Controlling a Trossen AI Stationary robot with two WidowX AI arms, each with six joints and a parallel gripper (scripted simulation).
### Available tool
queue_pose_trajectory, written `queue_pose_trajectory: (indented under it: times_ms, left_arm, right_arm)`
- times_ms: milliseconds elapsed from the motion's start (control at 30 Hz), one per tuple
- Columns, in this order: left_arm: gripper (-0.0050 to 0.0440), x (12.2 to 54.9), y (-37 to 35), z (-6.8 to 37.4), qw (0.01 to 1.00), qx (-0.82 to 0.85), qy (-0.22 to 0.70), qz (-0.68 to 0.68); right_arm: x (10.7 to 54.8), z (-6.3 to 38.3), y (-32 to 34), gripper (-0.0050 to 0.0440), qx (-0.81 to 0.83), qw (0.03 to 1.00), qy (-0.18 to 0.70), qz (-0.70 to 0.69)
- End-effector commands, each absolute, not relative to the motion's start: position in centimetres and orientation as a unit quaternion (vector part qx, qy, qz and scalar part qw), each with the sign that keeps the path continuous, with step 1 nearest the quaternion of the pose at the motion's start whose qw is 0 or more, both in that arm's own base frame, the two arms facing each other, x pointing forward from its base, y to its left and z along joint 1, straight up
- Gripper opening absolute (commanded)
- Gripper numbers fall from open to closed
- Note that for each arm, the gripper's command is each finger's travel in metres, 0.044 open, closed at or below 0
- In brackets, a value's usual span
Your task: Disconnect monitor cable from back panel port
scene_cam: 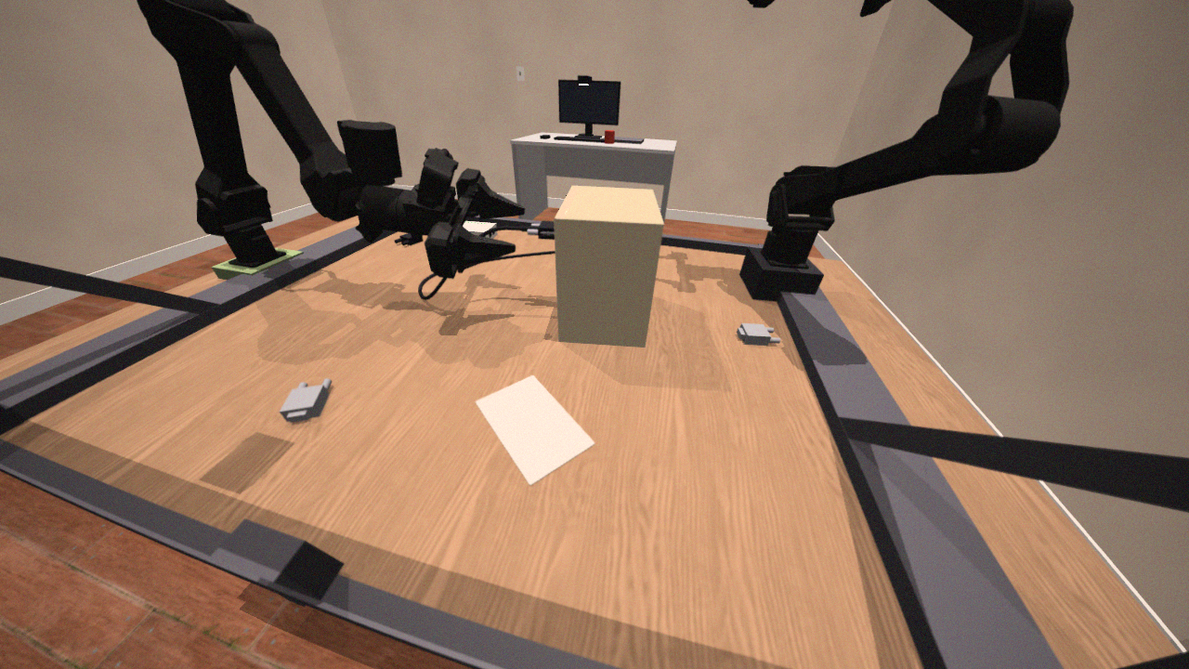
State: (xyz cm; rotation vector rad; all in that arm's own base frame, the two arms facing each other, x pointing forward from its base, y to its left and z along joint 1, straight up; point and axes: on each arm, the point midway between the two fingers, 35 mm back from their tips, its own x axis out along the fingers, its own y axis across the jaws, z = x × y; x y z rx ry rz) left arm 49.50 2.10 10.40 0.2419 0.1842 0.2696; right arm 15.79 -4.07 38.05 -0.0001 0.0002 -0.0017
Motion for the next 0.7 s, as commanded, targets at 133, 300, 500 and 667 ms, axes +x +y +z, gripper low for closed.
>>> queue_pose_trajectory:
  times_ms: [133,300,500,667]
  left_arm:
    - [0.044,50.6,1.9,11.2,0.961,0.201,0.099,0.163]
    - [0.044,51.0,1.8,11.2,0.946,0.248,0.112,0.179]
    - [0.044,51.5,1.7,11.2,0.922,0.307,0.131,0.198]
    - [0.044,51.9,1.6,11.2,0.893,0.365,0.153,0.215]
  right_arm:
    - [15.8,38.3,-3.9,0.044,-0.003,1.0,-0.001,0.0]
    - [15.8,38.3,-3.9,0.044,-0.003,1.0,-0.001,0.0]
    - [15.8,38.3,-3.9,0.044,-0.003,1.0,-0.001,0.0]
    - [15.8,38.3,-3.9,0.044,-0.003,1.0,-0.001,0.0]
